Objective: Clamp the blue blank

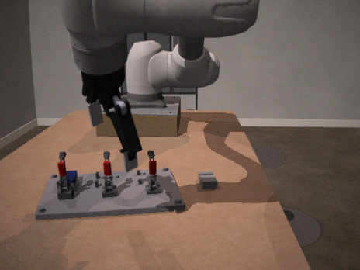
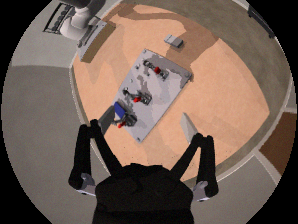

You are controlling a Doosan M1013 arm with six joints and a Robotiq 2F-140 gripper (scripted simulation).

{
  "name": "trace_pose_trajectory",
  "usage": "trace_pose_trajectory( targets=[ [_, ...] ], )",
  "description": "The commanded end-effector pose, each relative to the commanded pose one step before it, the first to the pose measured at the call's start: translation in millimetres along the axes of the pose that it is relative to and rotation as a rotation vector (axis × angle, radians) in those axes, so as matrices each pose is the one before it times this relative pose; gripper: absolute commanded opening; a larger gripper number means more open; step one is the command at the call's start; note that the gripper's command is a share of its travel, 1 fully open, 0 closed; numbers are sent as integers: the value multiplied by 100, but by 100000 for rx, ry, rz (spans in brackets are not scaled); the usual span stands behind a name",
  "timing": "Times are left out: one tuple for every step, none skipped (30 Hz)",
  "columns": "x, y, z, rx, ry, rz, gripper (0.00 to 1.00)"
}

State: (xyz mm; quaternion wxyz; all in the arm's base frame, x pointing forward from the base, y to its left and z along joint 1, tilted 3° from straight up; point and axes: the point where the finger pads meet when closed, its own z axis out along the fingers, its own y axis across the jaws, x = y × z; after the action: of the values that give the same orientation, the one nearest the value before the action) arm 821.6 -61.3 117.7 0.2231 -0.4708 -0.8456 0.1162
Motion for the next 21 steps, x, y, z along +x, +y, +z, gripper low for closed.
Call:
trace_pose_trajectory(
  targets=[
    [9,-11,-22,-26,-1,-10,100],
    [0,0,0,0,0,0,100],
    [0,0,0,0,0,0,100],
    [0,0,0,0,0,0,100],
    [0,0,0,0,0,0,100],
    [0,0,0,0,0,0,100],
    [0,0,0,0,0,0,100],
    [0,0,0,0,0,0,100],
    [0,0,0,0,0,0,100],
    [0,0,0,0,0,0,100],
    [0,0,0,0,0,0,100],
    [0,0,0,0,0,0,100],
    [0,0,0,0,0,0,100],
    [0,0,0,0,0,0,100],
    [0,0,0,0,0,0,100],
    [0,0,0,0,0,0,100],
    [0,0,0,0,0,0,100],
    [-3,-6,1,-18,-5,62,100],
    [-21,-40,4,-117,-35,413,100],
    [-53,-102,9,-296,-88,1049,100],
    [-98,-184,17,-540,-154,1905,100]
  ],
)
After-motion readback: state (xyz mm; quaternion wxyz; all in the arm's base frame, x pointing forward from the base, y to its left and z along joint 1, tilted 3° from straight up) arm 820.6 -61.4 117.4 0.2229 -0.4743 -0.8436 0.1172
